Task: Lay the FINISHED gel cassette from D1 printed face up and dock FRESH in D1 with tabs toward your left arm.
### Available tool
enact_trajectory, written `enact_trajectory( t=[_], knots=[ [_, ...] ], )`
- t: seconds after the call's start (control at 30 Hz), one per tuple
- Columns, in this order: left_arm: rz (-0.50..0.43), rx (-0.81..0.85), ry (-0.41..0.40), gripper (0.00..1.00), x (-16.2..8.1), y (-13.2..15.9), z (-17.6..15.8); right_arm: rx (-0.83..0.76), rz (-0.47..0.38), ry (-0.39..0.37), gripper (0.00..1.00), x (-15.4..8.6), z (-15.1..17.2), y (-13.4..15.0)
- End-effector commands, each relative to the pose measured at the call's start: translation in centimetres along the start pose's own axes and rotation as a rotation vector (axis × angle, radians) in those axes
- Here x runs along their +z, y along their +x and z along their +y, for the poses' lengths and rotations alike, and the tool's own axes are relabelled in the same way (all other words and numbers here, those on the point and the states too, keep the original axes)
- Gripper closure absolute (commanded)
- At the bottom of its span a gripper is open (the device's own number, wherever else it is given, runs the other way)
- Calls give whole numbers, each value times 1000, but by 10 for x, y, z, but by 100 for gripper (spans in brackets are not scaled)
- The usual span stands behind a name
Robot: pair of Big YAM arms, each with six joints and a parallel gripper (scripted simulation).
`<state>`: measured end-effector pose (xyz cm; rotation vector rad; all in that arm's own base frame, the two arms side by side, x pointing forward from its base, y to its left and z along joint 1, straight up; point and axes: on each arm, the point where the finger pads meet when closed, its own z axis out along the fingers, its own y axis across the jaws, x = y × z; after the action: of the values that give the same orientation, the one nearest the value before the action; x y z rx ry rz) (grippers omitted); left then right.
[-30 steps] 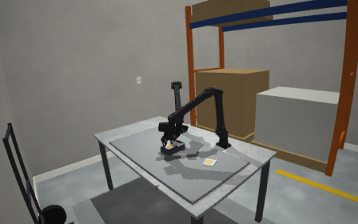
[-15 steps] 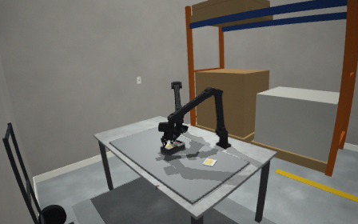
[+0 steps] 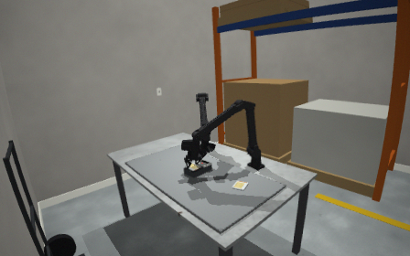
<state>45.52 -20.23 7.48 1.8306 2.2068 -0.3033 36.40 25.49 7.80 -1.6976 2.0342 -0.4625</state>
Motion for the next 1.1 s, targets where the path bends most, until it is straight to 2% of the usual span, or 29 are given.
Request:
enact_trajectory(
  t=[0.0, 1.07],
  knots=[
    [33, -19, 11, 100, 15, 5, 12, -50, 103, -111, 100, 39, 50, 36],
    [33, -13, 11, 100, 20, 7, 13, -50, 103, -111, 100, 39, 50, 36]
  ],
)
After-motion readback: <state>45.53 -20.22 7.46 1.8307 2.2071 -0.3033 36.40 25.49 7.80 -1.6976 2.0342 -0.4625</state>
